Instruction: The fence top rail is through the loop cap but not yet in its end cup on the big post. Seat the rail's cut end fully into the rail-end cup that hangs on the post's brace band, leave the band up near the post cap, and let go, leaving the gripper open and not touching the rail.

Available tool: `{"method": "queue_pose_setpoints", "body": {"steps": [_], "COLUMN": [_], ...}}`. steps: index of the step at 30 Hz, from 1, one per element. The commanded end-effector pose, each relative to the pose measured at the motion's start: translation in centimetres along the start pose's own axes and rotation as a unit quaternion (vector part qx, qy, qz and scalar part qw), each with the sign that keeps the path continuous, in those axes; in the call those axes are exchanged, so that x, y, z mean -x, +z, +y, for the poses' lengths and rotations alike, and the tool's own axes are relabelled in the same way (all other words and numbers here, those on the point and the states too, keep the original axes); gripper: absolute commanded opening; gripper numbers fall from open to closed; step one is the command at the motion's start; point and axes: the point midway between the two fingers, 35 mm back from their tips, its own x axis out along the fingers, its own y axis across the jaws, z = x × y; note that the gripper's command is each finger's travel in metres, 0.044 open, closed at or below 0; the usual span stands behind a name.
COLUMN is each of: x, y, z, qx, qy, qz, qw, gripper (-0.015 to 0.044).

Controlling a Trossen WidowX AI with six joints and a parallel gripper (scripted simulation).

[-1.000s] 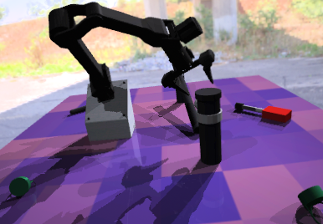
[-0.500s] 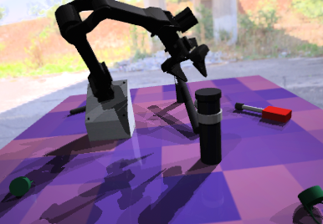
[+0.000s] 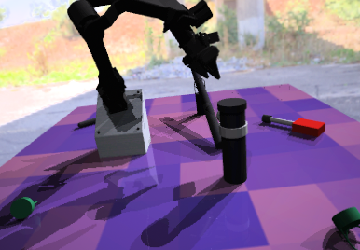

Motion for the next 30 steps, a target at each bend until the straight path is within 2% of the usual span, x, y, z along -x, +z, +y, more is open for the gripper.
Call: {"method": "queue_pose_setpoints", "body": {"steps": [1, 14, 19, 24, 30], "x": [2.2, 2.2, 1.0, -1.7, -4.8], "y": [0.9, 0.9, 0.8, 0.2, -1.1], "z": [1.7, 1.7, 2.3, 3.5, 5.0], "qx": [-0.175, -0.175, -0.271, -0.464, -0.67], "qy": [-0.026, -0.026, -0.02, -0.032, -0.09], "qz": [-0.013, -0.013, 0.018, 0.087, 0.163], "qw": [0.984, 0.984, 0.962, 0.881, 0.719], "gripper": [0.044, 0.044, 0.044, 0.044, 0.044]}}
